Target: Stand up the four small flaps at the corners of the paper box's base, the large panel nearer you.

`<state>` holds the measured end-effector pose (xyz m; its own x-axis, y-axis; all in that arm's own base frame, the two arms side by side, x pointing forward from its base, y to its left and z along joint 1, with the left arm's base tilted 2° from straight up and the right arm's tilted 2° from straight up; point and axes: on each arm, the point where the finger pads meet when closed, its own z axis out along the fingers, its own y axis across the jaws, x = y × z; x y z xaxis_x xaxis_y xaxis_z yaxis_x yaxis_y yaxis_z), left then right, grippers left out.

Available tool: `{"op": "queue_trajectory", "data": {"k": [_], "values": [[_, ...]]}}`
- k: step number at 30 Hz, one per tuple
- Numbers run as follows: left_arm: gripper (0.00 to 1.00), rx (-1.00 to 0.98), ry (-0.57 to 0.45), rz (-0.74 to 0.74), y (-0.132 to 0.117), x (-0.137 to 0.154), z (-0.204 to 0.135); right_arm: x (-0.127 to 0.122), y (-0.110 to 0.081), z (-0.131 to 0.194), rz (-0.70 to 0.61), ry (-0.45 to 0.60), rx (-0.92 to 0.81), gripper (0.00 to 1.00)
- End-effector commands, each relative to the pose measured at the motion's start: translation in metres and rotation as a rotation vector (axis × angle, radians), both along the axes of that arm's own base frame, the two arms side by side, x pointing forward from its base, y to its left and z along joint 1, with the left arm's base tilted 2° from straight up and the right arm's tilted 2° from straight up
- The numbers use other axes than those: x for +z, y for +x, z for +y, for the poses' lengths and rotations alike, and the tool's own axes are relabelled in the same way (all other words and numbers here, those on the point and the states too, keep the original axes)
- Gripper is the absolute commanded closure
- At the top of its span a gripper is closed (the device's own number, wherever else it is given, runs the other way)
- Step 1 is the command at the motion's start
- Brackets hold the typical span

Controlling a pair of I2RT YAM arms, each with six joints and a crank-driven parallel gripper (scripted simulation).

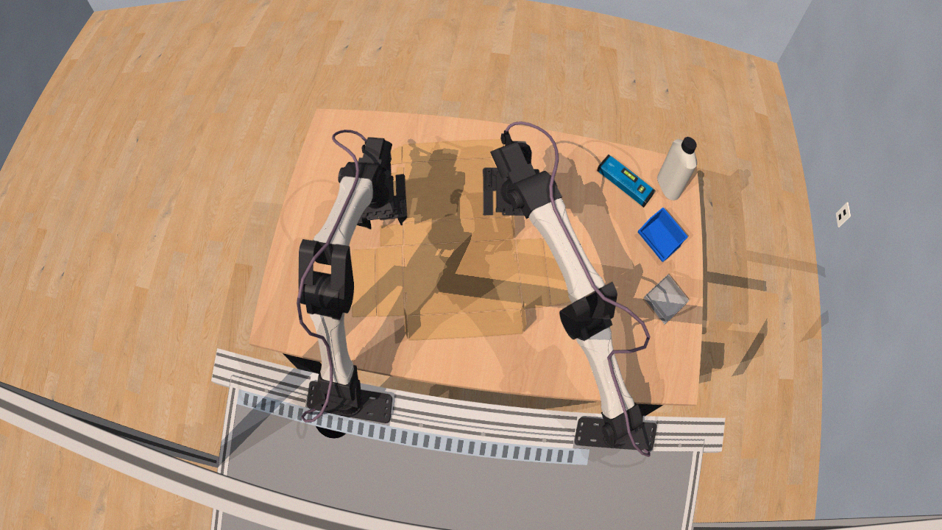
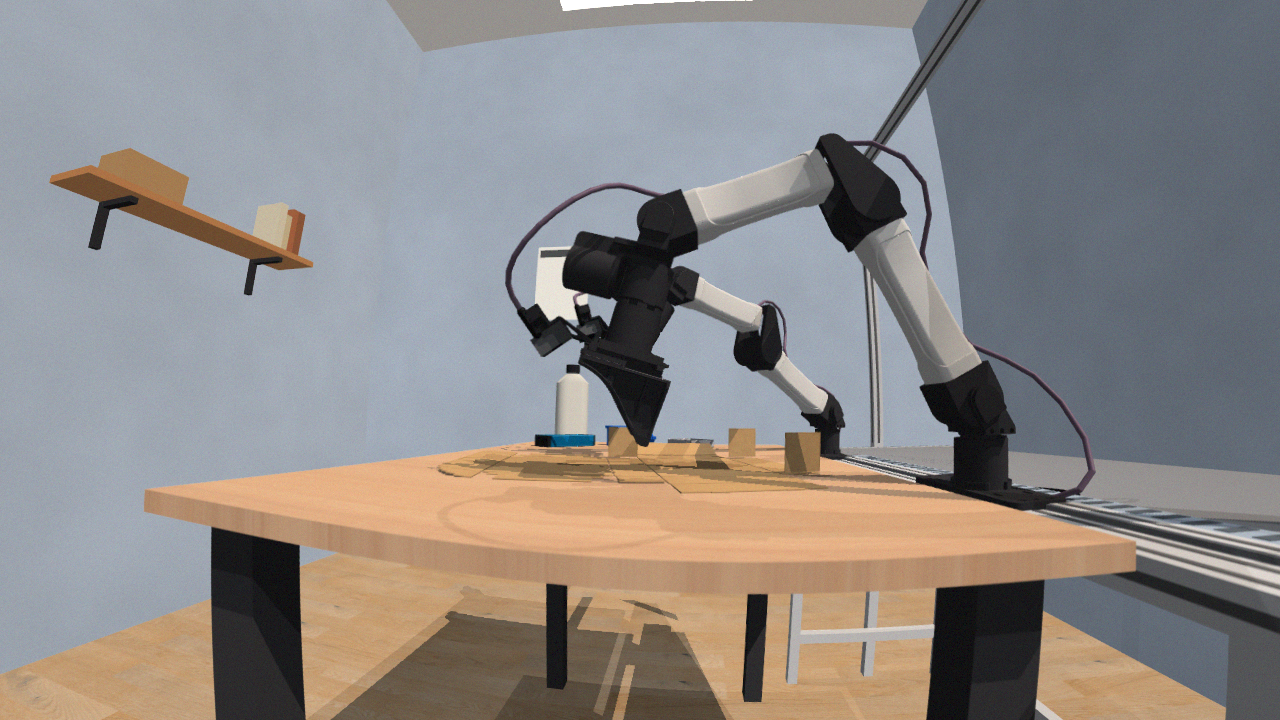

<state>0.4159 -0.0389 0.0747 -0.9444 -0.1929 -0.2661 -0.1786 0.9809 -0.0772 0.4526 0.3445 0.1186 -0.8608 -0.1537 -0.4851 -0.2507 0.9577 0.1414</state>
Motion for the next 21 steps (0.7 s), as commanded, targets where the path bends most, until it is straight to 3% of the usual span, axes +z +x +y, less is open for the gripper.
{"op": "queue_trajectory", "data": {"k": [1, 5, 7, 21], "values": [[0.19, -0.009, -0.011, -0.051, 0.004, 0.024, -0.001, 0.033, 0.009, -0.006, -0.016, 0.01, -0.01, 0.19], [0.19, -0.006, -0.004, -0.016, 0.002, 0.008, -0.001, 0.033, 0.009, -0.006, -0.016, 0.01, -0.01, 0.19], [0.19, -0.008, -0.01, -0.042, 0.004, 0.021, 0.0, 0.033, 0.009, -0.007, -0.016, 0.01, -0.01, 0.19], [0.19, -0.01, -0.011, -0.046, 0.004, 0.023, -0.001, 0.034, 0.009, -0.007, -0.017, 0.01, -0.01, 0.19]]}}
